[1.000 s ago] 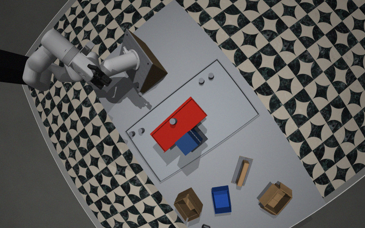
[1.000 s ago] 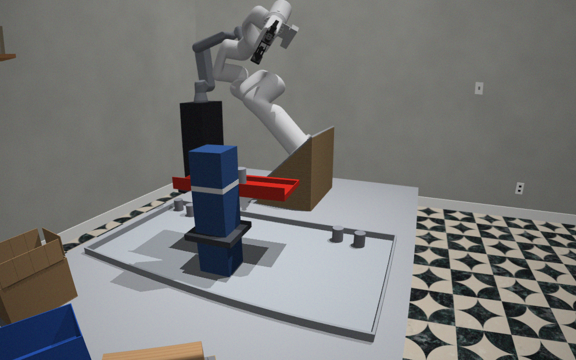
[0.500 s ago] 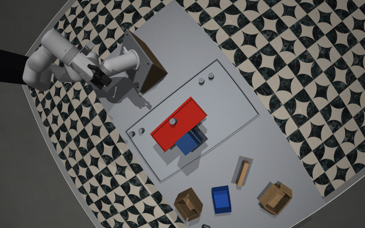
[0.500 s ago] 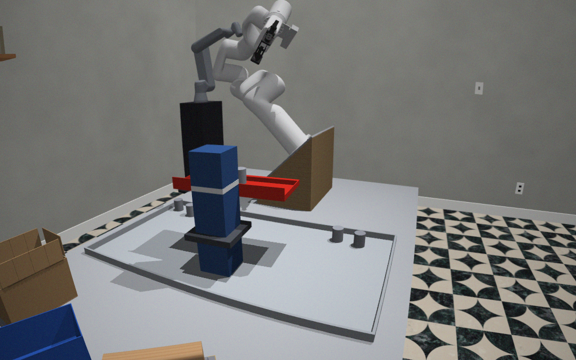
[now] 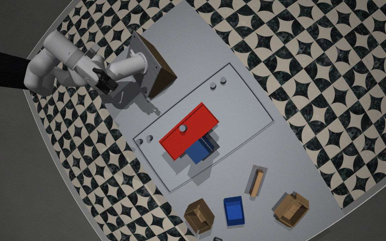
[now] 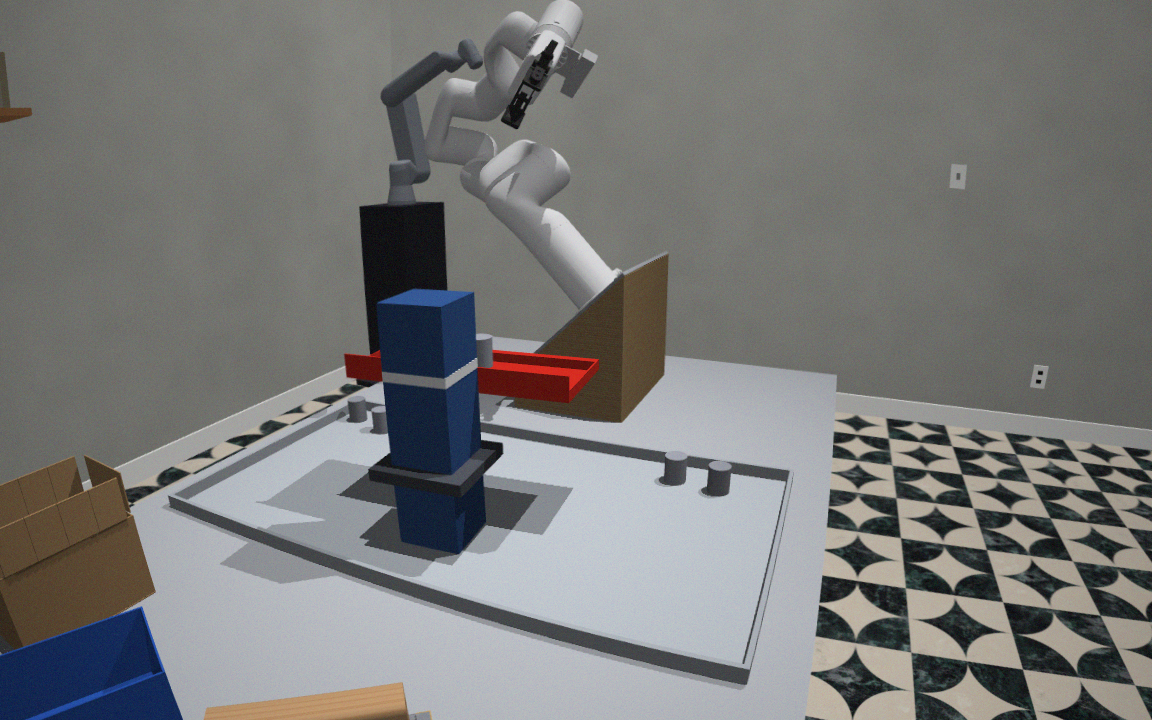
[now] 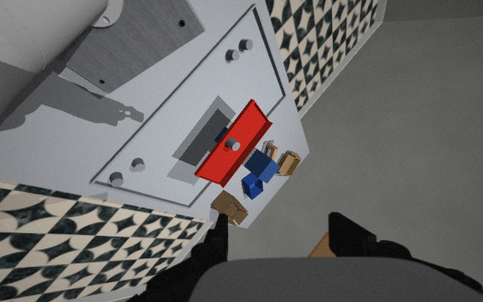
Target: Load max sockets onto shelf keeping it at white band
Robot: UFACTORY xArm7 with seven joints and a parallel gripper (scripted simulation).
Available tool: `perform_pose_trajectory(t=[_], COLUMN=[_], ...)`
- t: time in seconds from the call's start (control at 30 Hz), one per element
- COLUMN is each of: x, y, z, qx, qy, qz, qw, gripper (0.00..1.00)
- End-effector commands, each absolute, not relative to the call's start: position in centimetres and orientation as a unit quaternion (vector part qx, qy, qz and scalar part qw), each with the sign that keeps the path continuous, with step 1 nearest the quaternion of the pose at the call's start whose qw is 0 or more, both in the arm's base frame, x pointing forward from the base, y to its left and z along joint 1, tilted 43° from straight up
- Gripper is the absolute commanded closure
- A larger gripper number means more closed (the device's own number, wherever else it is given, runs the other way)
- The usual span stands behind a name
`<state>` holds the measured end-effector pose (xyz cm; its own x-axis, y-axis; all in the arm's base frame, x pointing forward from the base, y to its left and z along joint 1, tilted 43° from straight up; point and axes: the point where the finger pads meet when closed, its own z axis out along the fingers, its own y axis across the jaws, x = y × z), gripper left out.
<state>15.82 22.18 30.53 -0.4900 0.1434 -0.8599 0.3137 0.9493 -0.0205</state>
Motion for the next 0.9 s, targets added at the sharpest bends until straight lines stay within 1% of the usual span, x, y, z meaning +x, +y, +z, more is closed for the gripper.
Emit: perform_pose_trajectory(t=[0.0,0.23,0.4,0.5,0.57,0.6,0.63,0.67,0.73,0.77,0.83,0.87], x=[15.8,15.8,17.0,20.5,20.5,21.9,21.9,23.3,23.3,24.7,24.7,25.8], y=[22.3,22.3,22.1,20.9,20.9,20.1,20.1,19.2,19.2,18.0,18.0,16.8], z=[30.6,30.6,29.5,26.1,26.1,24.4,24.4,22.6,22.6,20.6,20.6,18.7], qx=[0.133,0.134,0.161,0.246,0.246,0.285,0.285,0.327,0.327,0.371,0.371,0.414], qy=[0.859,0.859,0.858,0.851,0.851,0.844,0.844,0.835,0.835,0.824,0.824,0.810], qz=[-0.086,-0.086,-0.100,-0.139,-0.139,-0.156,-0.156,-0.173,-0.173,-0.189,-0.189,-0.204], qw=[0.487,0.487,0.477,0.443,0.443,0.426,0.426,0.407,0.407,0.385,0.385,0.363], gripper=[0.00,0.00,0.00,0.00,0.00,0.00,0.00,0.00,0.00,0.00,0.00,0.00])
